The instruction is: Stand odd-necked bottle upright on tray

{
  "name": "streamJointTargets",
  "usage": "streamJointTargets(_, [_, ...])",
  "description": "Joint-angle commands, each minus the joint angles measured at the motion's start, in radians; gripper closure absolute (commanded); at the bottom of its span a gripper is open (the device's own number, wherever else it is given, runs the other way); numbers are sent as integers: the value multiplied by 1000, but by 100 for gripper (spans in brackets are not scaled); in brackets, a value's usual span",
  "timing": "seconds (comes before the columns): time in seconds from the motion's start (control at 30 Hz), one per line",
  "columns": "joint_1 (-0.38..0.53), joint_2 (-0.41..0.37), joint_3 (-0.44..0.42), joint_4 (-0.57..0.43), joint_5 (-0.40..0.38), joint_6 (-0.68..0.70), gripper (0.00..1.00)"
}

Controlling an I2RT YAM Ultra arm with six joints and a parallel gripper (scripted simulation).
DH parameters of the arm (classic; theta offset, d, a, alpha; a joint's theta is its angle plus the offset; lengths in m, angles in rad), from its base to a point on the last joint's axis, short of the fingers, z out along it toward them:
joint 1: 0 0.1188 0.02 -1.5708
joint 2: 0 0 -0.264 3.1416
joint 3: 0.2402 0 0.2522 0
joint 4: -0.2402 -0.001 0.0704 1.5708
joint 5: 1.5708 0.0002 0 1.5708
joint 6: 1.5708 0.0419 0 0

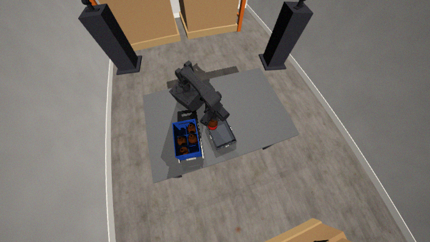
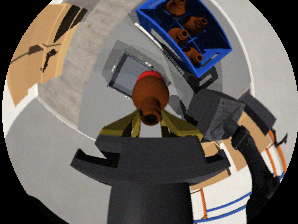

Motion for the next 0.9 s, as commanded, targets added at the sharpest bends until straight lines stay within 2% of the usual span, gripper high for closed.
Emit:
streamJointTargets(0.0, [28, 0, 71, -32, 10, 26, 100])
streamJointTargets(0.07, [28, 0, 71, -32, 10, 26, 100])
streamJointTargets(0.1, [31, -25, 78, -35, 10, 30, 100])
streamJointTargets(0.17, [38, 19, 93, -40, 10, 37, 100])
streamJointTargets(0.27, [47, 37, 115, -48, 10, 46, 100])
streamJointTargets(0.37, [56, 30, 134, -54, 10, 54, 100])
streamJointTargets(0.57, [71, 67, 174, -68, 11, 70, 100])
streamJointTargets(0.67, [73, 47, 178, -70, 11, 72, 100])
streamJointTargets(0.73, [78, 92, 192, -75, 11, 77, 100])
streamJointTargets(0.87, [85, 90, 216, -84, 11, 85, 100])
